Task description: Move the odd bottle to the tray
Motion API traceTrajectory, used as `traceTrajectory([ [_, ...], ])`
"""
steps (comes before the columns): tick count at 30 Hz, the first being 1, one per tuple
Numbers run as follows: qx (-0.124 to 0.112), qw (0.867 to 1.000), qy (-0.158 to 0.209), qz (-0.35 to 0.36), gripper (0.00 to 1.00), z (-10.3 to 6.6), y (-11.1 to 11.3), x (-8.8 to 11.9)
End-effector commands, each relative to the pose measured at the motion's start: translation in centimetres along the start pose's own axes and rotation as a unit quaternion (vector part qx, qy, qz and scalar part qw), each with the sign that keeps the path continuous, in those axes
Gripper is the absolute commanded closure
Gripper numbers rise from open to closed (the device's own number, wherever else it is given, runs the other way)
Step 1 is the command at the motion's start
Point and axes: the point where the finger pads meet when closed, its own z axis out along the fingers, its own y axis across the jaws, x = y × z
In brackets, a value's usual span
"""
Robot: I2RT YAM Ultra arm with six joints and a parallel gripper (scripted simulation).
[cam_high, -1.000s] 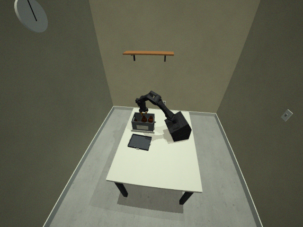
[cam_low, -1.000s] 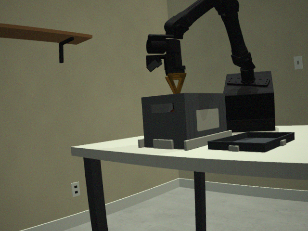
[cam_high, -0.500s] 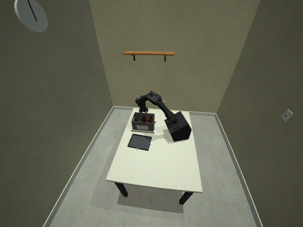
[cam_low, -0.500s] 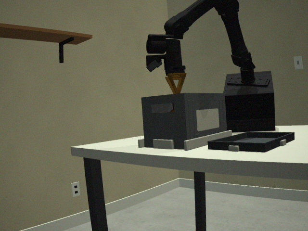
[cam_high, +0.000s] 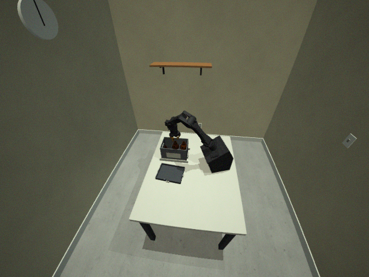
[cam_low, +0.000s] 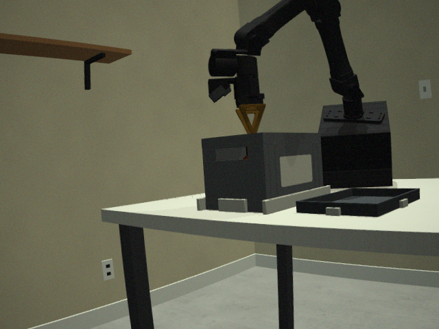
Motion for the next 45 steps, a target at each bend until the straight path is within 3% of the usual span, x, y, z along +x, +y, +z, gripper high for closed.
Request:
traceTrajectory([
  [1,0.002,1.0,-0.014,0.001,0.39,-0.1,-0.2,-1.1],
  [21,0.001,1.0,-0.022,-0.002,0.39,-0.5,-0.2,-1.6],
  [22,-0.003,0.999,-0.035,-0.008,0.39,-1.5,0.3,-1.8],
  [45,-0.003,0.999,-0.035,-0.008,0.39,-1.5,0.3,-1.8],
])
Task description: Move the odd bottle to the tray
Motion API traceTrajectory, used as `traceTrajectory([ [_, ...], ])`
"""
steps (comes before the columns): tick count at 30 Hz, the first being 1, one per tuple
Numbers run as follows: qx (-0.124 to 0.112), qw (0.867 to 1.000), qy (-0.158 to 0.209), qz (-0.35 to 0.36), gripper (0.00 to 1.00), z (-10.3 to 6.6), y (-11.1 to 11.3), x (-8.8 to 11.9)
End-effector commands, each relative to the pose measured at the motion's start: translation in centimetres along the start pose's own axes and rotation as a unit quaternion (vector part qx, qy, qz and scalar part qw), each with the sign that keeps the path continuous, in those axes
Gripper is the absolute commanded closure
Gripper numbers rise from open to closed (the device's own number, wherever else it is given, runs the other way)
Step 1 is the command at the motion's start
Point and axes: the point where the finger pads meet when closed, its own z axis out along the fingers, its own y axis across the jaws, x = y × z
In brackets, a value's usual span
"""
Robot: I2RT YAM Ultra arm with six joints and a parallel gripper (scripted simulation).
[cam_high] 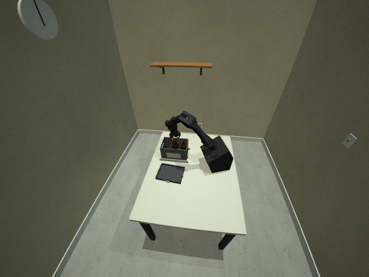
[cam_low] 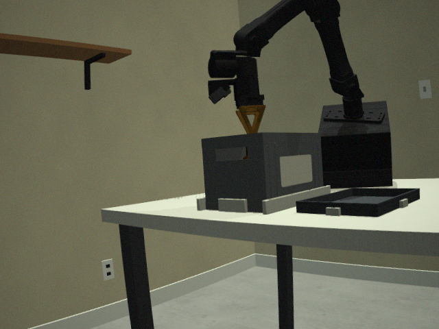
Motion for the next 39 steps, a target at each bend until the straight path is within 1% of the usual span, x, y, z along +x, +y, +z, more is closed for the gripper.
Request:
traceTrajectory([
  [1,-0.005,0.999,-0.039,-0.01,0.39,-1.9,0.5,-1.8],
  [23,-0.004,0.999,-0.038,-0.01,0.39,-1.8,0.5,-1.8],
  [31,0.003,1.0,-0.016,0.0,0.39,-0.6,-0.2,-1.4],
  [39,0.003,1.0,-0.015,0.001,0.39,-0.6,-0.2,-1.4],
])
